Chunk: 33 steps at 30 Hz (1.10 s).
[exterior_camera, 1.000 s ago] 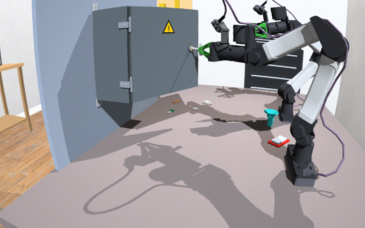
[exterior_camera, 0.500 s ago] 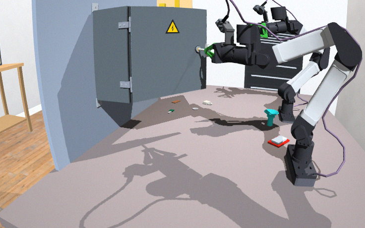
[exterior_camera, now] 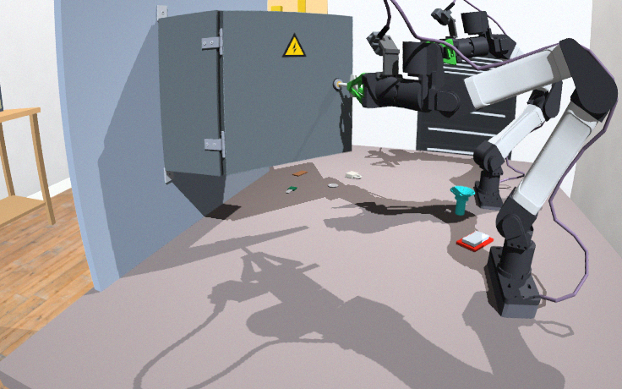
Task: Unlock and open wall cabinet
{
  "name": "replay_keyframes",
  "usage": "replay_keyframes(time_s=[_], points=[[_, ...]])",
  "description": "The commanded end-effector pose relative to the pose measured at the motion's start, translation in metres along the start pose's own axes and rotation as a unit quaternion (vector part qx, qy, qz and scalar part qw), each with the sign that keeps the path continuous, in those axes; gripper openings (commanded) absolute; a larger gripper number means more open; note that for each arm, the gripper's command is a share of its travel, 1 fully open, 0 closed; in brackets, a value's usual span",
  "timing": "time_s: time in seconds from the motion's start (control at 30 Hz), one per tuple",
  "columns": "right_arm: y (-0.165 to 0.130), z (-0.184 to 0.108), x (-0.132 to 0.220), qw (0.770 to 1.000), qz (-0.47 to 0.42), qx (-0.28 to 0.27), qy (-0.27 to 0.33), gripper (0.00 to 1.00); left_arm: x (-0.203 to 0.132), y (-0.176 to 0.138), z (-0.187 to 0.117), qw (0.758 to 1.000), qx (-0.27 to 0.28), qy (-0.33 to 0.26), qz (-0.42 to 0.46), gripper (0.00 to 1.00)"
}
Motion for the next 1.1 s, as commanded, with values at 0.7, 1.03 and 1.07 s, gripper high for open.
replay_keyframes(time_s=[0.7,1.03,1.07], points=[[0.034,-0.003,0.009,0.997,-0.001,-0.079,0.013,1.0,-0.001,-0.001,-0.063,0.999,0.033,0.017,-0.007,0.37],[0.052,-0.015,0.03,0.977,-0.006,-0.205,0.058,1.0,-0.055,0.065,-0.053,0.997,0.075,-0.01,-0.012,0.37],[0.052,-0.015,0.031,0.975,-0.006,-0.212,0.062,1.0,-0.063,0.074,-0.053,0.997,0.077,-0.016,-0.01,0.37]])
Point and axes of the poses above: on each arm, the point where the finger pads meet when closed, its own z axis out along the fingers, its own x axis across the jaws, y = z × x, the point moved 3 cm from there along -z, back along the fingers, and after that the axes turned 8 degrees about -z, right-handed, at the moved point
